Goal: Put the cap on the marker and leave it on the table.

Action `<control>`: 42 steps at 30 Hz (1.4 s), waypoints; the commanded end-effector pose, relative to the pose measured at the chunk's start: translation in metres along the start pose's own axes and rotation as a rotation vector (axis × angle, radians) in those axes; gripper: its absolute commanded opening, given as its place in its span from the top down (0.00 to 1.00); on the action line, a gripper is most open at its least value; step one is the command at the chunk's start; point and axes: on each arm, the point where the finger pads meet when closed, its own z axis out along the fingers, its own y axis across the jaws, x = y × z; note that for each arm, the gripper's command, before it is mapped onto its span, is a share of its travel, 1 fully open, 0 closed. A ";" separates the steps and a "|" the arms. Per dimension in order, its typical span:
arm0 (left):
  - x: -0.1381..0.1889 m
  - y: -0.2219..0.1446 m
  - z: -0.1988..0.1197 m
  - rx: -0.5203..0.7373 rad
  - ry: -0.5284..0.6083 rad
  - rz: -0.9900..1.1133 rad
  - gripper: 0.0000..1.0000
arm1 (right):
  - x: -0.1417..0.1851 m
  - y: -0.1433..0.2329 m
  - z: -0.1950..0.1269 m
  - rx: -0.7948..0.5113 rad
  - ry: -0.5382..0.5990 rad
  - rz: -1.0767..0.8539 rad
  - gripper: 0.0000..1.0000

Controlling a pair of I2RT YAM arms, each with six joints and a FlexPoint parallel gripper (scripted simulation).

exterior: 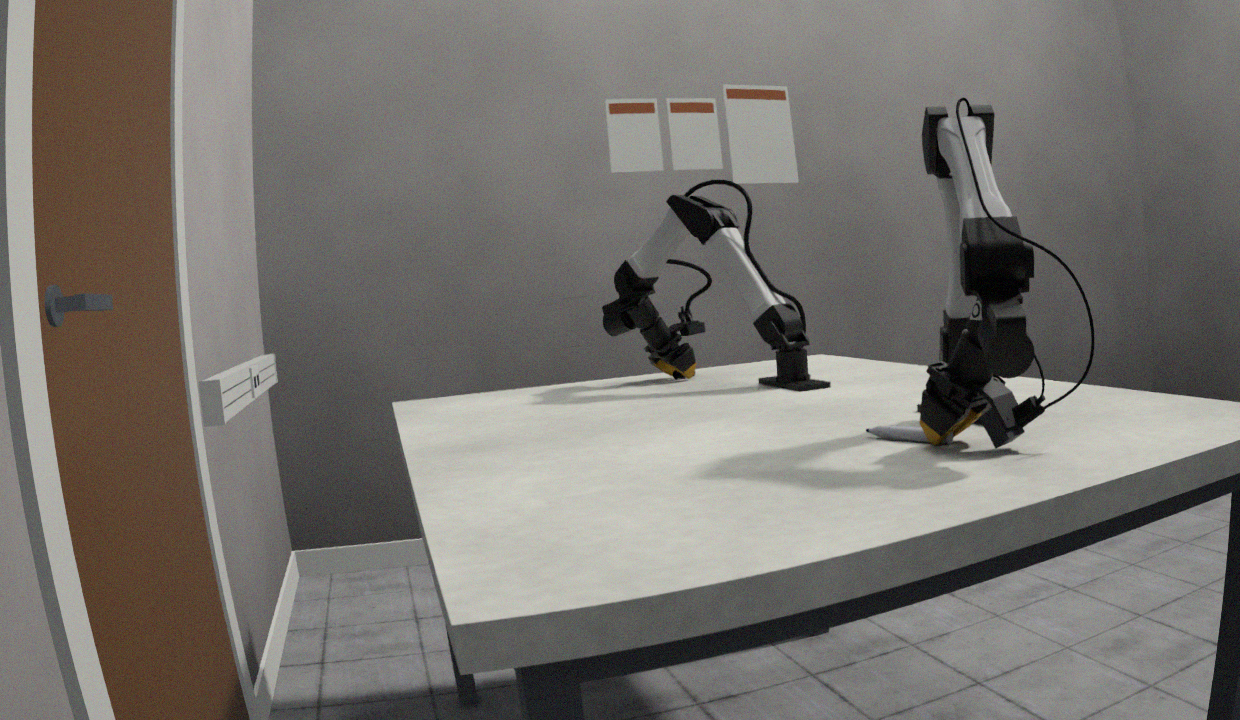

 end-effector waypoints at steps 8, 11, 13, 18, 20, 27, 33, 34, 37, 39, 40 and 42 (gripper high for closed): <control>-0.003 0.000 0.001 0.008 -0.024 0.008 0.92 | -0.002 0.006 -0.002 -0.035 0.015 0.020 0.74; 0.001 -0.001 -0.010 0.005 -0.034 0.010 1.00 | -0.003 0.007 -0.006 -0.045 0.020 0.026 0.82; 0.008 -0.001 -0.021 0.005 -0.033 0.010 0.92 | -0.003 0.006 -0.006 -0.044 0.020 0.026 0.87; 0.037 -0.009 -0.038 0.015 -0.020 0.007 0.92 | -0.009 0.007 -0.016 -0.044 0.020 0.028 0.93; 0.048 -0.014 -0.034 0.015 -0.019 0.007 0.92 | -0.015 0.007 -0.026 -0.044 0.020 0.028 0.93; 0.058 -0.019 -0.029 0.019 -0.015 0.009 0.92 | -0.031 0.003 -0.056 -0.040 0.022 0.018 0.93; 0.080 -0.040 -0.025 0.107 0.048 0.123 0.92 | -0.005 0.003 -0.079 -0.127 0.073 -0.099 0.93; 0.085 -0.043 -0.023 0.120 0.060 0.145 0.92 | -0.001 0.001 -0.082 -0.138 0.079 -0.133 0.93; 0.108 -0.053 -0.014 0.160 0.112 0.238 0.92 | 0.023 -0.005 -0.093 -0.194 0.105 -0.285 0.93; 0.117 -0.058 -0.012 0.175 0.130 0.274 0.92 | 0.033 -0.008 -0.100 -0.220 0.115 -0.353 0.93; 0.117 -0.058 -0.012 0.175 0.130 0.274 0.92 | 0.033 -0.008 -0.100 -0.220 0.115 -0.353 0.93; 0.135 -0.067 -0.006 0.205 0.164 0.349 0.92 | 0.055 -0.017 -0.114 -0.279 0.134 -0.504 0.93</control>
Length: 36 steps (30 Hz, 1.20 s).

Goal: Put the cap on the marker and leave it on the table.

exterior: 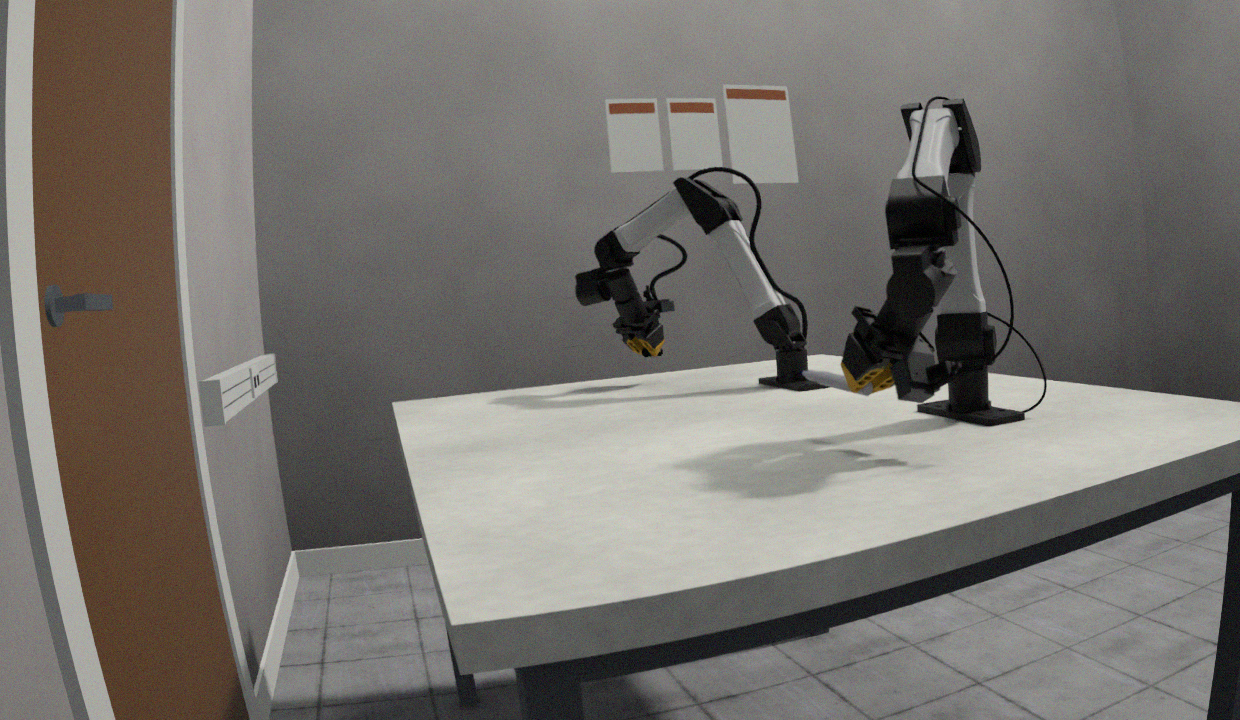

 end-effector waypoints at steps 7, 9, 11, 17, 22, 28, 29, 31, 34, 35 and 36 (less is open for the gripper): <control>0.052 -0.050 0.032 0.135 0.128 0.291 0.92 | 0.093 -0.005 -0.067 -0.282 0.097 -0.589 0.93; 0.062 -0.057 0.038 0.152 0.151 0.341 0.92 | 0.115 -0.012 -0.080 -0.335 0.104 -0.716 0.93; 0.069 -0.063 0.046 0.159 0.177 0.379 0.92 | 0.135 -0.020 -0.092 -0.388 0.109 -0.841 0.93; 0.087 -0.081 0.052 0.204 0.215 0.479 0.92 | 0.173 -0.039 -0.114 -0.495 0.115 -1.083 0.93; 0.111 -0.098 0.065 0.236 0.268 0.596 0.92 | 0.220 -0.079 -0.143 -0.633 0.118 -1.390 0.93; 0.136 -0.116 0.079 0.283 0.330 0.723 0.92 | 0.265 -0.132 -0.169 -0.800 0.117 -1.748 0.93; 0.140 -0.119 0.081 0.290 0.341 0.743 0.92 | 0.272 -0.142 -0.173 -0.828 0.116 -1.807 0.93; 0.144 -0.122 0.083 0.296 0.351 0.764 0.92 | 0.278 -0.152 -0.177 -0.856 0.115 -1.865 0.93; 0.152 -0.128 0.087 0.317 0.371 0.808 0.92 | 0.290 -0.171 -0.184 -0.919 0.111 -1.981 0.93; 0.156 -0.131 0.090 0.322 0.382 0.828 0.92 | 0.295 -0.183 -0.187 -0.949 0.108 -2.039 0.93; 0.161 -0.134 0.094 0.328 0.396 0.854 0.92 | 0.302 -0.199 -0.191 -0.987 0.104 -2.112 0.93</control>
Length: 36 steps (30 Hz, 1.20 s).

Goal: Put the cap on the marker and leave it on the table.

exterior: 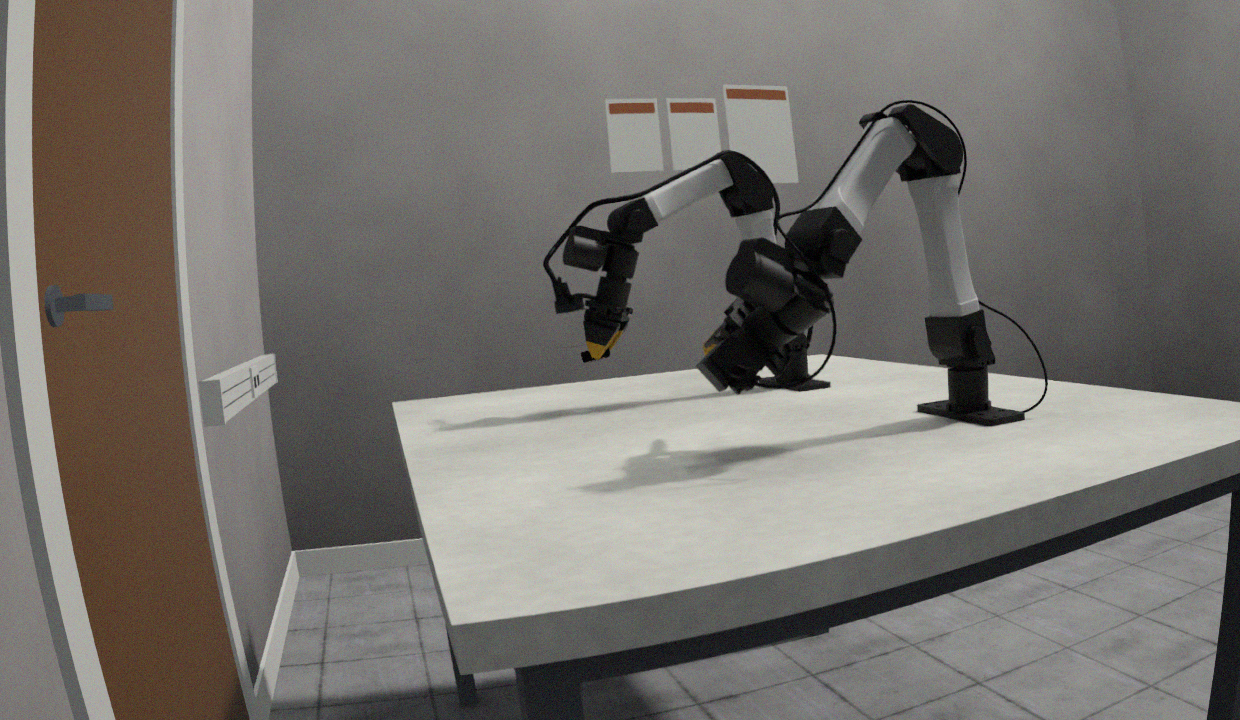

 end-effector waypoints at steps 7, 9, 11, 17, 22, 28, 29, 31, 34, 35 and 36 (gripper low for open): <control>-0.004 -0.062 0.041 0.125 0.094 0.274 0.92 | 0.060 0.102 -0.040 -0.286 -0.076 -0.621 0.93; -0.004 -0.068 0.049 0.136 0.114 0.310 0.92 | 0.077 0.119 -0.048 -0.336 -0.092 -0.745 0.93; -0.003 -0.073 0.056 0.144 0.131 0.338 0.92 | 0.096 0.135 -0.057 -0.385 -0.109 -0.865 0.93; -0.004 -0.079 0.067 0.150 0.152 0.366 0.92 | 0.130 0.158 -0.072 -0.467 -0.140 -1.058 0.93; -0.004 -0.080 0.069 0.143 0.159 0.360 0.92 | 0.167 0.174 -0.084 -0.541 -0.162 -1.235 0.93; -0.002 -0.083 0.067 0.148 0.154 0.369 0.92 | 0.184 0.181 -0.092 -0.573 -0.172 -1.295 0.93; -0.002 -0.083 0.067 0.148 0.154 0.369 0.92 | 0.184 0.181 -0.092 -0.573 -0.172 -1.295 0.93; -0.002 -0.083 0.067 0.149 0.154 0.369 0.92 | 0.183 0.179 -0.091 -0.565 -0.168 -1.287 0.93; -0.002 -0.083 0.067 0.149 0.154 0.369 0.92 | 0.181 0.178 -0.091 -0.559 -0.167 -1.286 0.93; -0.002 -0.083 0.067 0.149 0.154 0.369 0.92 | 0.181 0.178 -0.091 -0.559 -0.167 -1.286 0.93; -0.002 -0.083 0.067 0.149 0.154 0.369 0.92 | 0.181 0.178 -0.091 -0.559 -0.167 -1.286 0.93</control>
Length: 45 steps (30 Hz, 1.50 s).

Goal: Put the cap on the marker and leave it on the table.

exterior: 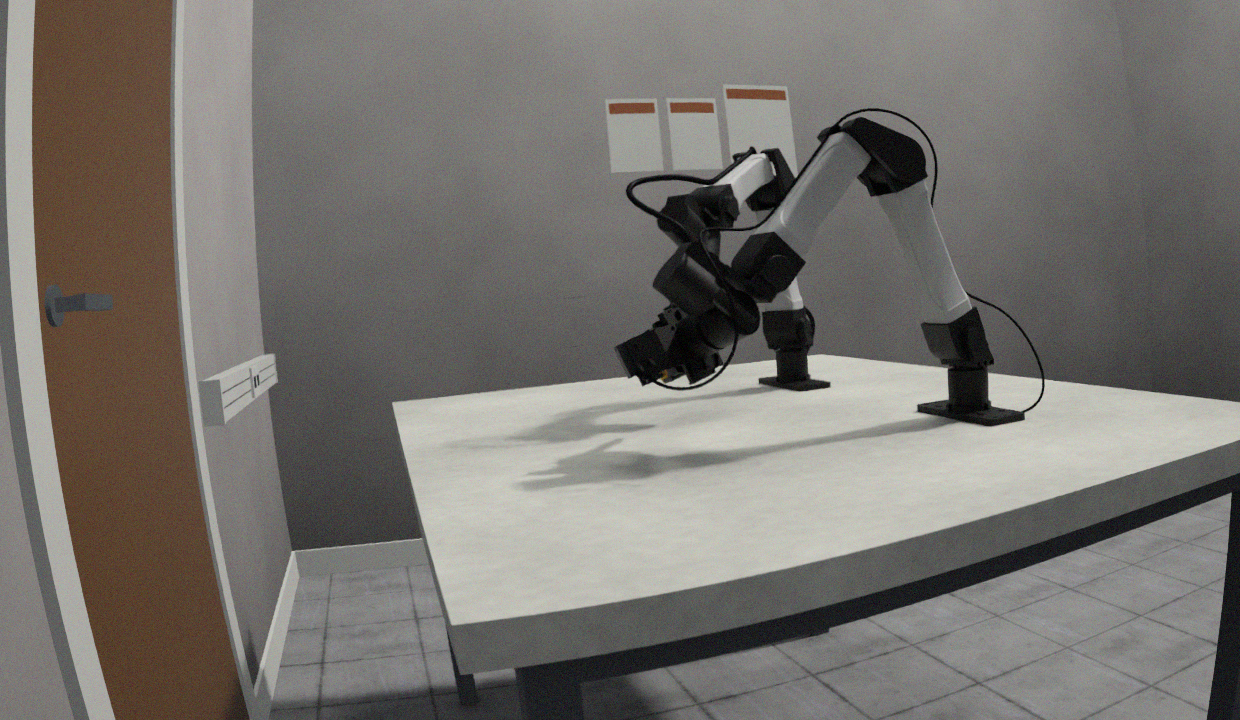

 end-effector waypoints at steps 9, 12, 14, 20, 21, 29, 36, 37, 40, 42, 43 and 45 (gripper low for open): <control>-0.010 -0.036 0.000 0.026 -0.014 0.054 0.92 | -0.007 0.000 -0.011 0.006 -0.037 -0.012 0.93; -0.009 -0.039 -0.001 0.030 -0.023 0.065 0.92 | -0.007 0.000 -0.011 0.006 -0.037 -0.013 0.93; -0.007 -0.044 -0.001 0.038 -0.034 0.084 0.92 | -0.007 0.000 -0.011 0.006 -0.037 -0.013 0.93; 0.015 -0.042 0.014 0.033 -0.032 0.081 0.92 | -0.007 0.000 -0.011 0.006 -0.037 -0.013 0.93; 0.019 -0.041 0.016 0.031 -0.026 0.081 0.92 | -0.007 0.000 -0.011 0.006 -0.037 -0.013 0.93; 0.026 -0.043 0.019 0.030 -0.005 0.087 0.92 | -0.007 0.000 -0.011 0.006 -0.037 -0.013 0.93; 0.026 -0.043 0.019 0.030 -0.005 0.087 0.92 | -0.007 0.000 -0.011 0.006 -0.037 -0.013 0.93; 0.026 -0.042 0.019 0.029 -0.005 0.086 0.92 | -0.007 0.000 -0.011 0.006 -0.037 -0.013 0.93; 0.025 -0.041 0.018 0.032 -0.013 0.087 0.92 | -0.007 0.000 -0.011 0.006 -0.037 -0.013 0.93; 0.024 -0.039 0.016 0.044 -0.026 0.093 0.92 | -0.007 0.000 -0.011 0.006 -0.037 -0.013 0.93; 0.026 -0.034 0.015 0.042 -0.025 0.083 0.92 | -0.007 0.000 -0.011 0.006 -0.037 -0.013 0.93; 0.026 -0.034 0.015 0.042 -0.025 0.083 0.92 | -0.007 0.000 -0.011 0.006 -0.037 -0.013 0.93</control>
